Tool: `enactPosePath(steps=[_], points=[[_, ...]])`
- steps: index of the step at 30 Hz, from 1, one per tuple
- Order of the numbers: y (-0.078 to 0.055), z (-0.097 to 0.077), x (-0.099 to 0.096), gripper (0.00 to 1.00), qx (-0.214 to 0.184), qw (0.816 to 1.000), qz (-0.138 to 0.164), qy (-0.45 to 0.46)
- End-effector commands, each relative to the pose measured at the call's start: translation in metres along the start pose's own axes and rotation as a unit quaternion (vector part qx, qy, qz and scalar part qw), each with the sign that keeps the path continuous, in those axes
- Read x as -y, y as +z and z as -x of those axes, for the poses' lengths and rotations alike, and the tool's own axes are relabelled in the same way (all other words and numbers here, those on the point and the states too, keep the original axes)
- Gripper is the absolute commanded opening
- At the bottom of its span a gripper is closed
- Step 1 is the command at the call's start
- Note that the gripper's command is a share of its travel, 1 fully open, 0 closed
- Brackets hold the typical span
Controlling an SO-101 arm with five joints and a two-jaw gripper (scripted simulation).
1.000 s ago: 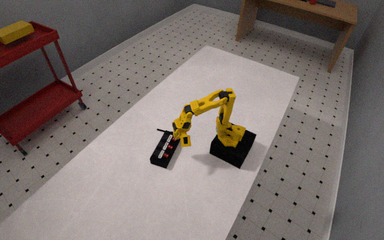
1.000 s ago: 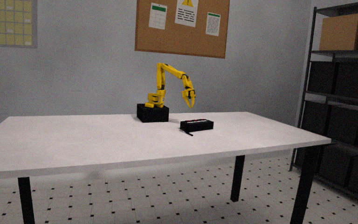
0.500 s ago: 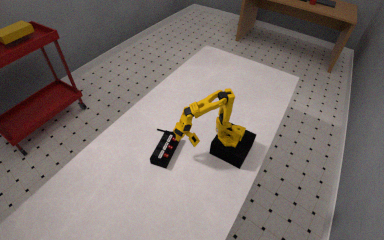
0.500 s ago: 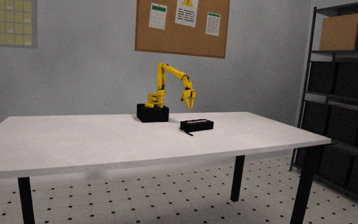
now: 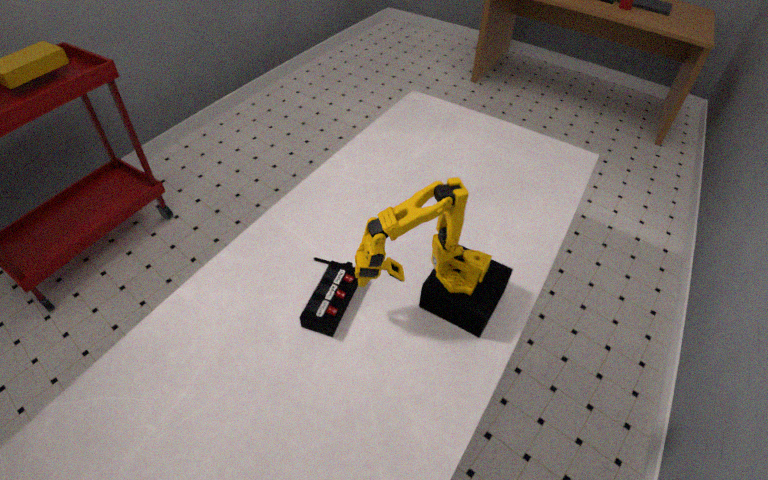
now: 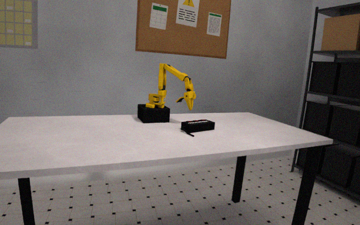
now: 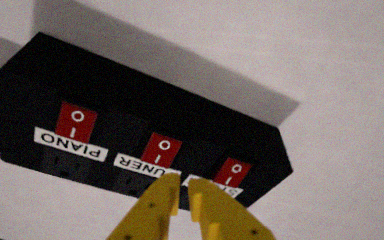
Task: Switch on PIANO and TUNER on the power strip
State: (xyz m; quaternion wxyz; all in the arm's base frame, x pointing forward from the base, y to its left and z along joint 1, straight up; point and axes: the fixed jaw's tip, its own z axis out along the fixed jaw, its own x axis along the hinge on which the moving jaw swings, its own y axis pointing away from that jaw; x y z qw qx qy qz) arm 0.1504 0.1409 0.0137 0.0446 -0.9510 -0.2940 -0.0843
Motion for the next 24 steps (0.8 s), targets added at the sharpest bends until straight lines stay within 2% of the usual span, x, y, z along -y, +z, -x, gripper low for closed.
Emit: enactPosePath(steps=[1,7,13,15,24], points=[[0.0053,0.0093,0.0018,0.0,0.027,0.997,0.001,-0.077],[0.0071,0.0118,0.0044,0.0,0.04,0.98,-0.003,-0.197],[0.0088,0.0143,0.007,0.0,0.05,0.951,-0.009,-0.304],[0.0088,0.0143,0.007,0.0,0.05,0.951,-0.009,-0.304],[0.0109,0.0179,0.0107,0.0,0.063,0.897,-0.019,-0.438]])
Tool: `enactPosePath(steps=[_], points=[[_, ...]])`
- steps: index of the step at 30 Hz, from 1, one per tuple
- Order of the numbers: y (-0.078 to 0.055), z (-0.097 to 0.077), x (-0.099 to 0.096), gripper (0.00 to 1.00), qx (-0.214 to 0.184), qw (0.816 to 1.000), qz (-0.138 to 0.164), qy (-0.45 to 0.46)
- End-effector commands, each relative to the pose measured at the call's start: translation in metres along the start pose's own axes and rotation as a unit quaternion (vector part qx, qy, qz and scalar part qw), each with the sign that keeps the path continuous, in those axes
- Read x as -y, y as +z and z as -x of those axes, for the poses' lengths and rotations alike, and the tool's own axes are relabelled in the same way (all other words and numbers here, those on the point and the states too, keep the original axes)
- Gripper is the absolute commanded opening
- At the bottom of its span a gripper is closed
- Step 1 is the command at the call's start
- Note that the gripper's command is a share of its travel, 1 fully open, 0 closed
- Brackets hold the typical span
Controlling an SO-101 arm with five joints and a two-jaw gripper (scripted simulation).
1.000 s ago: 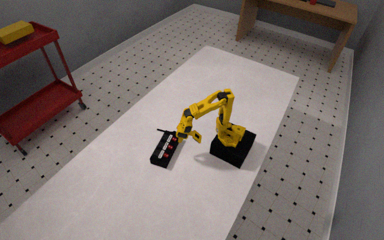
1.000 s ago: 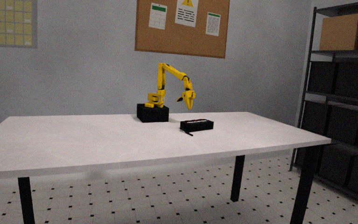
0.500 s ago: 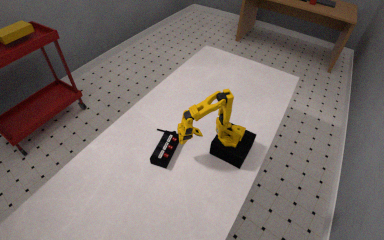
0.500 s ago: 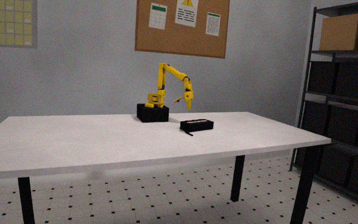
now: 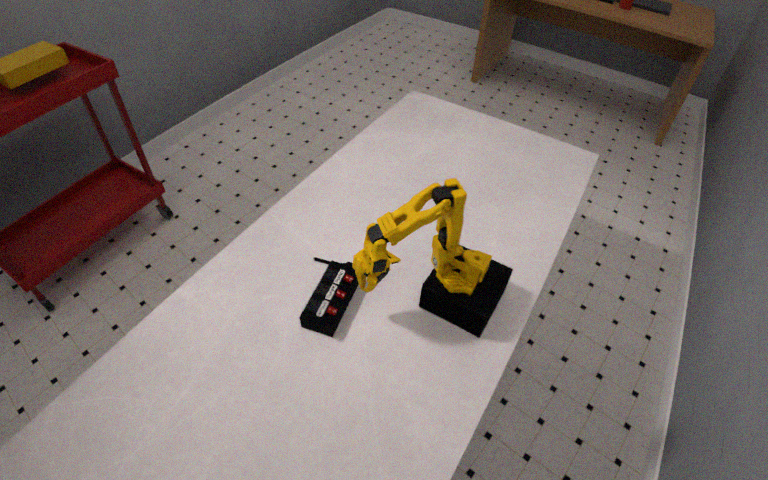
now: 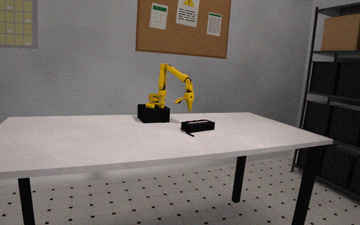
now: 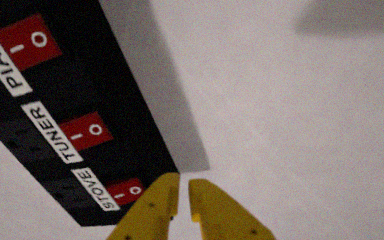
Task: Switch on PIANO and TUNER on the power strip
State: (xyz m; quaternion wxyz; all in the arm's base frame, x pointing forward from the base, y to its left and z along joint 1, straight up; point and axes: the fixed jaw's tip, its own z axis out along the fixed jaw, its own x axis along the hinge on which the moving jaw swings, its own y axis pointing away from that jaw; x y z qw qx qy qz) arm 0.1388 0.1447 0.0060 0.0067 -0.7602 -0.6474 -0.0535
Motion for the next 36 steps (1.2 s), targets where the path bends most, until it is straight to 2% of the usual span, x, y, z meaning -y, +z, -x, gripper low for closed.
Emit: enactPosePath(steps=[1,6,8,21,36], points=[[0.005,0.005,0.008,0.0,0.02,0.998,-0.016,-0.063],[0.006,0.005,0.01,0.0,0.024,0.991,-0.022,-0.128],[0.006,0.005,0.01,0.0,0.024,0.991,-0.022,-0.128],[0.008,0.005,0.016,0.0,0.03,0.967,-0.034,-0.252],[0.009,0.005,0.018,0.0,0.032,0.948,-0.041,-0.315]])
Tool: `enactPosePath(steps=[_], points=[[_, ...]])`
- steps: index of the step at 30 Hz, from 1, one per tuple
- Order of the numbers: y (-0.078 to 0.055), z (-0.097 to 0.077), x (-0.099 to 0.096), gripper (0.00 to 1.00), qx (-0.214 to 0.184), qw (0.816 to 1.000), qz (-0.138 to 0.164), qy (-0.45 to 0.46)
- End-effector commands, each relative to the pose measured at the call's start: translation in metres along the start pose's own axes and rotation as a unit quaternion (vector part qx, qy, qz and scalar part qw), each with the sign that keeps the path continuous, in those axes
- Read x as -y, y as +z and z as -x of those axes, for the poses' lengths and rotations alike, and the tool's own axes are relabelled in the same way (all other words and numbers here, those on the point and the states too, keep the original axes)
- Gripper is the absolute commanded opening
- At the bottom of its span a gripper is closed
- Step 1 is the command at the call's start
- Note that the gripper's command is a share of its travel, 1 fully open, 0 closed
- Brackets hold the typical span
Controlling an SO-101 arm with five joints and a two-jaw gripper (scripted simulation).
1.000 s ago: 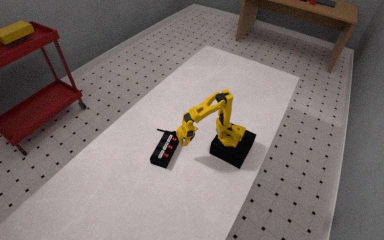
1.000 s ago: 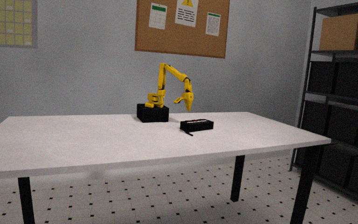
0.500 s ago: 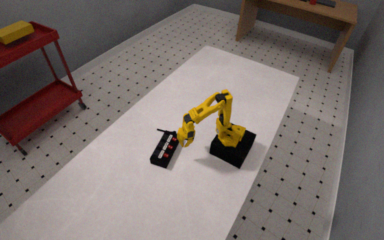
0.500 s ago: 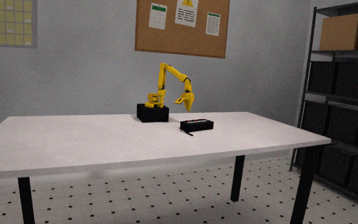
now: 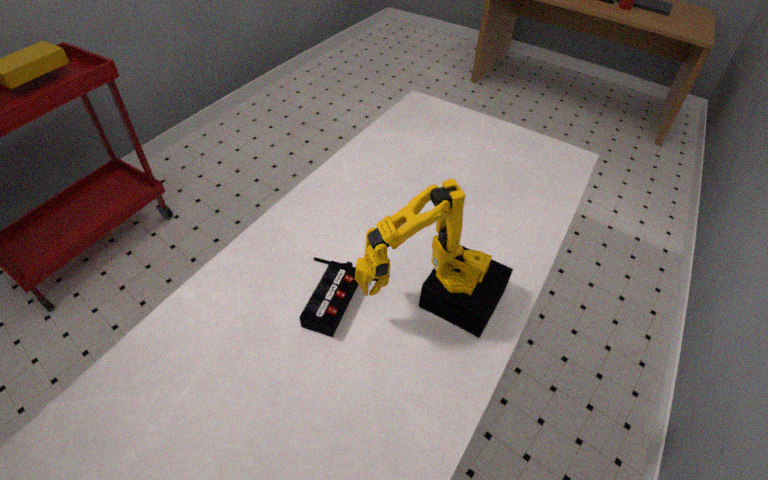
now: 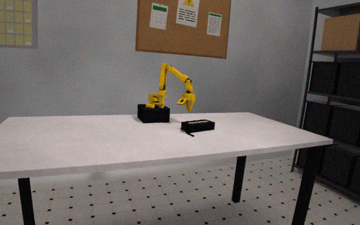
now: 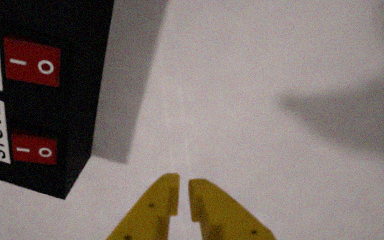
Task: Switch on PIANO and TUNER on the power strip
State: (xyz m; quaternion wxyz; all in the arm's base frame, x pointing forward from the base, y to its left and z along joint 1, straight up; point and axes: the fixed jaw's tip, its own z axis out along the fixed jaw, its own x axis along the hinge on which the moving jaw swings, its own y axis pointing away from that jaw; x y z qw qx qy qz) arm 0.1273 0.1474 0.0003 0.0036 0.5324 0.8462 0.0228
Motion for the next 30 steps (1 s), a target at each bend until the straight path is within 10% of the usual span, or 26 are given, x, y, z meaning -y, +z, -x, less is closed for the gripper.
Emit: enactPosePath(steps=[1,30], points=[[0.0048,0.0008,0.0082,0.0,0.008,1.0,-0.02,-0.02],[0.0076,0.0009,0.0121,0.0,0.008,0.999,-0.022,-0.039]])
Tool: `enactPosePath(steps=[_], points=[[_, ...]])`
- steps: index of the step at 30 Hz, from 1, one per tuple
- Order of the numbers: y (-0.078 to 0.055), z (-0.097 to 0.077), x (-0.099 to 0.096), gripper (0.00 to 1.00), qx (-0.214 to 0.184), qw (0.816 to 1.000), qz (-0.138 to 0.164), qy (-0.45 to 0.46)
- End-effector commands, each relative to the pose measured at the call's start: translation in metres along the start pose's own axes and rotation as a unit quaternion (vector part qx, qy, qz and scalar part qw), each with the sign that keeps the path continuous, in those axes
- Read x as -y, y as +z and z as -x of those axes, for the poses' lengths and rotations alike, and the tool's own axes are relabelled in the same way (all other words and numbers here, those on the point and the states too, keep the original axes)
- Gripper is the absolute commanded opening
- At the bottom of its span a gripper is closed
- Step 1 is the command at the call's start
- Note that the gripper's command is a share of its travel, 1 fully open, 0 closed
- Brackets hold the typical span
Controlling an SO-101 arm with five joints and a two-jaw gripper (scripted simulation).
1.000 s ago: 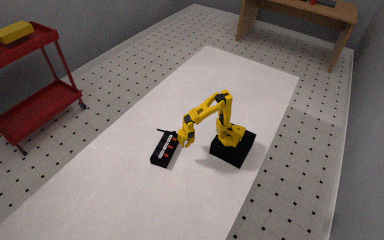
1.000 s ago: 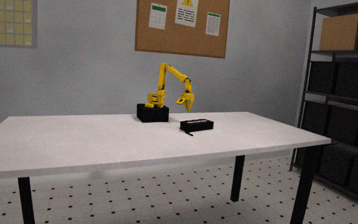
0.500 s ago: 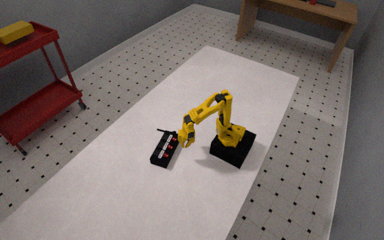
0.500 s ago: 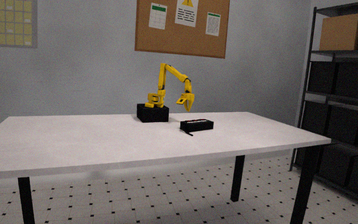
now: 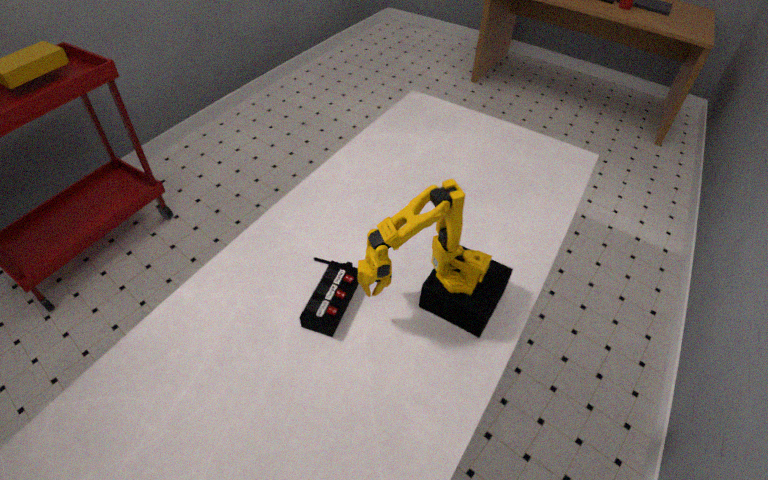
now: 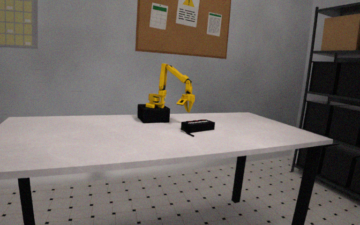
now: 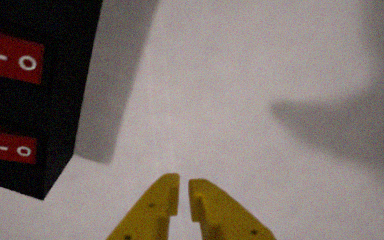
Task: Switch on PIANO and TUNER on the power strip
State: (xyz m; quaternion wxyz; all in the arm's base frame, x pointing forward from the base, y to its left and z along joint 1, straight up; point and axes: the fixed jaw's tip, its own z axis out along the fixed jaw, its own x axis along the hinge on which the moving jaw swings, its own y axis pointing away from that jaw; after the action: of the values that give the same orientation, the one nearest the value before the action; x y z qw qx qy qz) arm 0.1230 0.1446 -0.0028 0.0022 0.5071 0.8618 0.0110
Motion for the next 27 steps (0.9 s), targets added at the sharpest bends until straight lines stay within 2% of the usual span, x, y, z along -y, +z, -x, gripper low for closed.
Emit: enactPosePath(steps=[1,11,27], points=[[0.0055,-0.0002,0.0077,0.0,0.004,1.0,-0.011,-0.011],[0.008,0.0001,0.011,0.0,0.004,1.0,-0.011,-0.013],[0.0044,-0.0017,0.0062,0.0,0.004,1.0,-0.011,-0.013]])
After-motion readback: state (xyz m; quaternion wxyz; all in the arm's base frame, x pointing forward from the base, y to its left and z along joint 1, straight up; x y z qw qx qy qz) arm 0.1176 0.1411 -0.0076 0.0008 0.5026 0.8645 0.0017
